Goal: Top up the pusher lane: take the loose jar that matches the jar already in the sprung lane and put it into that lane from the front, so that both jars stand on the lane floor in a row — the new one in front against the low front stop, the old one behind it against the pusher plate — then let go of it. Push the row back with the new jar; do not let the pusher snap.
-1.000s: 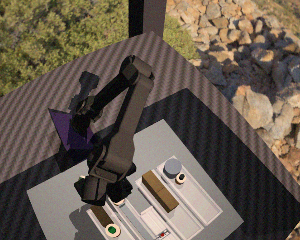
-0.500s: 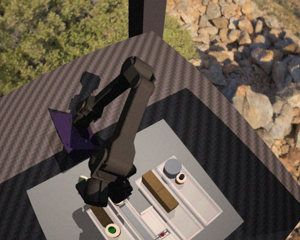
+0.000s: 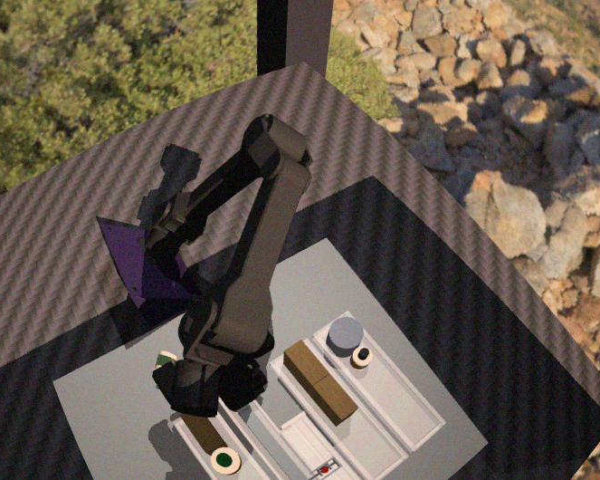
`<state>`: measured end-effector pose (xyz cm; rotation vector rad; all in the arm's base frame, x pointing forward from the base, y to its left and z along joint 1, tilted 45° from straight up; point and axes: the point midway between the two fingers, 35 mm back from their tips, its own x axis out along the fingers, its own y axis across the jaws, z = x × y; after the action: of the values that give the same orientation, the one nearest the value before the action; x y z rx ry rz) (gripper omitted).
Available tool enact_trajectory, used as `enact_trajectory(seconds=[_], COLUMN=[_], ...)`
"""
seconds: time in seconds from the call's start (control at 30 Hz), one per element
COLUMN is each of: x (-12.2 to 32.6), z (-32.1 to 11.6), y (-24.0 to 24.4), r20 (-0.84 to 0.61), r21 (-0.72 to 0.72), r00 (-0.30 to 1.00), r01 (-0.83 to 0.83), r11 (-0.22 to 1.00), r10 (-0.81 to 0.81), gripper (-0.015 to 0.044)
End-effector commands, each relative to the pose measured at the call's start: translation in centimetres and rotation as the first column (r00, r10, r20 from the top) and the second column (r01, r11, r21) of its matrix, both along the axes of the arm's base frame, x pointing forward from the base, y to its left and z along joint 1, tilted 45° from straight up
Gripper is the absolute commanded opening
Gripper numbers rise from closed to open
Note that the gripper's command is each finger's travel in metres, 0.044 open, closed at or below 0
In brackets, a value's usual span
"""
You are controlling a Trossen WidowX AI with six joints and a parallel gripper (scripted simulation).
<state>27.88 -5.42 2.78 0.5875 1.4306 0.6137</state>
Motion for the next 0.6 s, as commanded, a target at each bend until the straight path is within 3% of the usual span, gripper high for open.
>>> enact_trajectory(seconds=[0.0,0.57], x=[0.38,0.95], z=[0.13,0.15], y=[-0.07,-0.09], r20=[0.005,0.005], r21=[0.001,0.001], r00=[1.0,1.0], r01=[0.007,0.007], r11=[1.0,1.0], r10=[-0.007,-0.007], gripper=[0.0,0.0])
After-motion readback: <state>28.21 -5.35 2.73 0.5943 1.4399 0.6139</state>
